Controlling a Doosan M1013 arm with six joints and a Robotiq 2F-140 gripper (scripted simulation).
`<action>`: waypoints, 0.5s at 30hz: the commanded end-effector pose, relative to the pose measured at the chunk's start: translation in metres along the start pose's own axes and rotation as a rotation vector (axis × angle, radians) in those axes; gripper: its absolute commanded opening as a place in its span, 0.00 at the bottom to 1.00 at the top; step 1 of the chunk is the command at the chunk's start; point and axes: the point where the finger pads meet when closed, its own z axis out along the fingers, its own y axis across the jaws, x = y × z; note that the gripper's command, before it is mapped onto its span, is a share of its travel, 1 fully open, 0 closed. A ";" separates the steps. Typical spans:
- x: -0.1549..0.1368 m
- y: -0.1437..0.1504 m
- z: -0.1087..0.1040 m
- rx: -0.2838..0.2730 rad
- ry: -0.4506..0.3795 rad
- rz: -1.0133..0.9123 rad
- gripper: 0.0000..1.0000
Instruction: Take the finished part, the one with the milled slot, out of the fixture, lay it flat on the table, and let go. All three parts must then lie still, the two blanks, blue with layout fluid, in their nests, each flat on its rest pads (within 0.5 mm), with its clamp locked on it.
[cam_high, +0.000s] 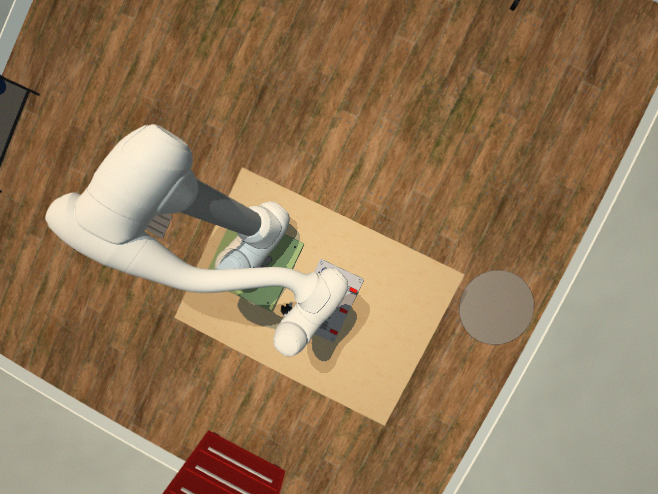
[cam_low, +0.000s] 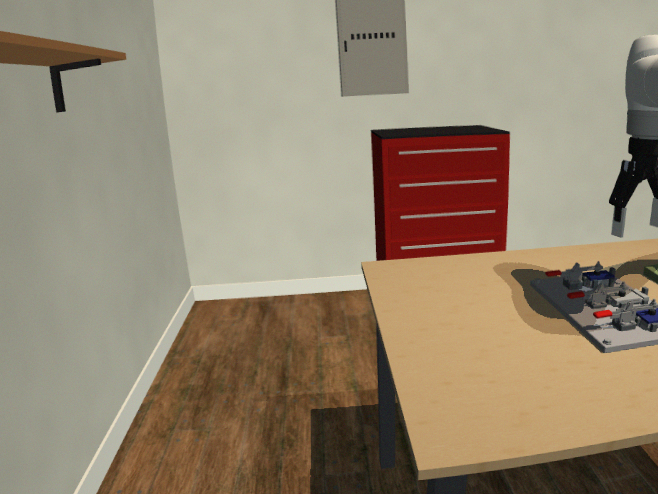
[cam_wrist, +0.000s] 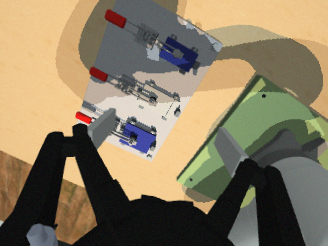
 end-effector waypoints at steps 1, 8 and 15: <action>-0.002 -0.002 -0.003 0.001 -0.003 -0.168 1.00; -0.003 -0.004 -0.006 0.000 -0.002 -0.293 1.00; -0.003 -0.004 -0.006 0.000 -0.002 -0.293 1.00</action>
